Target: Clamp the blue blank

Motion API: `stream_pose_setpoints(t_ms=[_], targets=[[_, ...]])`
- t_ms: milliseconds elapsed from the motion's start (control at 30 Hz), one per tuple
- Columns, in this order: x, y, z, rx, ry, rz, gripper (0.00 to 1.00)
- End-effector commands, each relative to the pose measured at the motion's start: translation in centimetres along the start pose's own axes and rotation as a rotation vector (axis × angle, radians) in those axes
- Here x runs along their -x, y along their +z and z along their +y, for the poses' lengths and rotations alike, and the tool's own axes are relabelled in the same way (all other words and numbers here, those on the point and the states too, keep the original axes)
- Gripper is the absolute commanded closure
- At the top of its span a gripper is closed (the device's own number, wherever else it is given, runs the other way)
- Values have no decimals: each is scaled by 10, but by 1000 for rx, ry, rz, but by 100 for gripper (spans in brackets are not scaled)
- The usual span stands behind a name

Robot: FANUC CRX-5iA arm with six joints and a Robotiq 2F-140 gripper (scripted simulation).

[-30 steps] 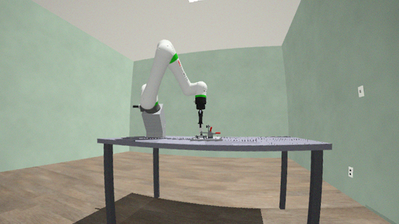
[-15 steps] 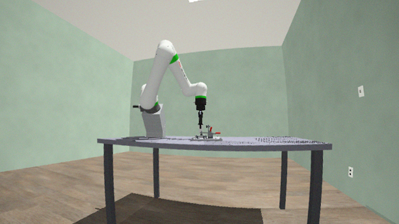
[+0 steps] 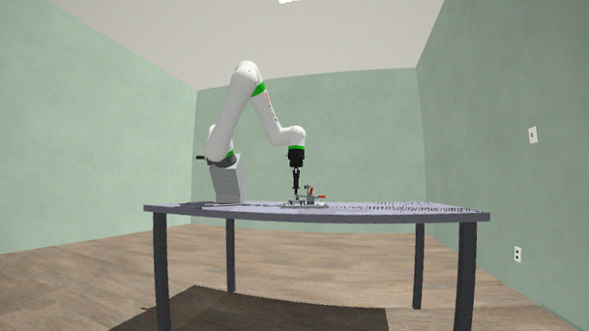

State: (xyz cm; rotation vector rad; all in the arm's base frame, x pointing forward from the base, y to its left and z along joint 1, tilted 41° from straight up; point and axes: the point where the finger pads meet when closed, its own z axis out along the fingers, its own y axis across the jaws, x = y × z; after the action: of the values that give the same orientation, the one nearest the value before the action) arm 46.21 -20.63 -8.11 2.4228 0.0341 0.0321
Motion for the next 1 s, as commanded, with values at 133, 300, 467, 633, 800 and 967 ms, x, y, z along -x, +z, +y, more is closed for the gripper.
stream_pose_setpoints(t_ms=[133, 300, 467, 633, 800, 967], targets=[[0, 1, 0, 0, 0, 0, 42], [0, 1, 0, 0, 0, 0, 42], [0, 1, 0, 0, 0, 0, 100], [0, 1, 0, 0, 0, 0, 100], [0, 1, 0, 0, 0, 0, 100], [0, 1, 0, 0, 0, 0, 100]])
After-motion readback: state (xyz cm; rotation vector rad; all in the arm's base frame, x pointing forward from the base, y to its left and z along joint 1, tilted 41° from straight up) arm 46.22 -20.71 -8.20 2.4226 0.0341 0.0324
